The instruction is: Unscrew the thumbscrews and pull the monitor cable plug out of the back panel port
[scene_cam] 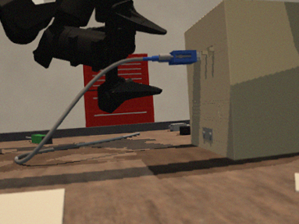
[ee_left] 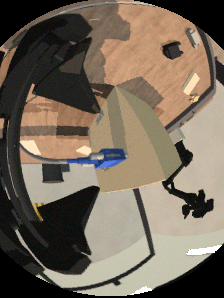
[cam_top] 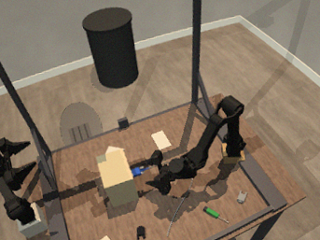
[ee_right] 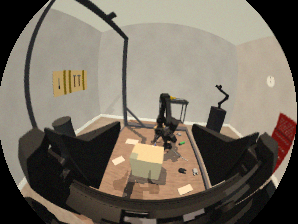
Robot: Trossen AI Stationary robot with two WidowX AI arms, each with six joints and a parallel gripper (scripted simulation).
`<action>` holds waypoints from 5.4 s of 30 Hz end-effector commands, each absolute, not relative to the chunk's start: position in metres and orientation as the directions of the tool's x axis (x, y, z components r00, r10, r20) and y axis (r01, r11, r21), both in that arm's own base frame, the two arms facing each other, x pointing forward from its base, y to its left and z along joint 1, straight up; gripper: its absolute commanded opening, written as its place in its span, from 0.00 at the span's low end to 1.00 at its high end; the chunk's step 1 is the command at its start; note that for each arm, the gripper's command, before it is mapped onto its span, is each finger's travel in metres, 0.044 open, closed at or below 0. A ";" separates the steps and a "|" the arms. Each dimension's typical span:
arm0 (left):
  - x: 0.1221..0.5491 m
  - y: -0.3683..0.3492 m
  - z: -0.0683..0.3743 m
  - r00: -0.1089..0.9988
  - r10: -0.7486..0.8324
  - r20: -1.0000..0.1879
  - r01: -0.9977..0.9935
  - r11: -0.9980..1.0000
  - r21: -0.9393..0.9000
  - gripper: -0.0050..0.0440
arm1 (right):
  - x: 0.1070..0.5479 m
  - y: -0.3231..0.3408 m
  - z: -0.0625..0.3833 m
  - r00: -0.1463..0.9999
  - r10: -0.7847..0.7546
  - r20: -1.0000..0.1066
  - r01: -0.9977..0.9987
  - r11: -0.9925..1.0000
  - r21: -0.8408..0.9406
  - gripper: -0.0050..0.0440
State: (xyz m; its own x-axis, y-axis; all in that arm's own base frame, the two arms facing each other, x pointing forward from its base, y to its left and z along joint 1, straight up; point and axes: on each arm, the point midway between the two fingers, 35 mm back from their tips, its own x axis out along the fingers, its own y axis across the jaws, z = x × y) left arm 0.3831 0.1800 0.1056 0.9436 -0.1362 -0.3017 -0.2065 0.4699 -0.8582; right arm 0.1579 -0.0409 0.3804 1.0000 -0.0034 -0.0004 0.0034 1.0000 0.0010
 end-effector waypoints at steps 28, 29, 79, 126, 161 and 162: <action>0.384 0.180 0.122 0.942 -0.122 -0.314 -0.201 0.544 -0.815 0.10 | 0.158 -0.039 0.384 1.000 0.000 0.001 0.000 1.000 -0.006 1.00; 0.384 0.180 0.122 0.942 -0.122 -0.314 -0.201 0.544 -0.815 0.10 | 0.158 -0.039 0.384 1.000 0.000 0.001 0.000 1.000 -0.006 1.00; 0.382 0.183 0.112 0.974 -0.215 -0.077 -0.042 0.160 -0.986 0.10 | 0.158 -0.039 0.384 1.000 0.000 0.001 0.000 1.000 -0.006 1.00; 0.382 0.183 0.109 0.975 -0.223 0.003 0.010 0.031 -0.999 1.00 | 0.158 -0.039 0.384 1.000 0.000 0.001 0.000 1.000 -0.006 1.00; 0.384 0.180 0.122 0.942 -0.122 -0.314 -0.201 0.544 -0.815 0.90 | 0.158 -0.039 0.384 1.000 0.000 0.001 0.000 1.000 -0.006 1.00; 0.384 0.180 0.122 0.942 -0.122 -0.314 -0.201 0.544 -0.815 0.85 | 0.158 -0.039 0.384 1.000 0.000 0.001 0.000 1.000 -0.006 1.00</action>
State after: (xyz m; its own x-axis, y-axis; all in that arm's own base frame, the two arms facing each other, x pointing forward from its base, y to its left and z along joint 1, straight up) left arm 0.3815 0.1775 0.1079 0.9334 -0.1332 -0.3333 -0.2218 0.5160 -0.8274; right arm 0.1579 -0.0409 0.3804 1.0000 -0.0034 -0.0004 0.0034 1.0000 0.0010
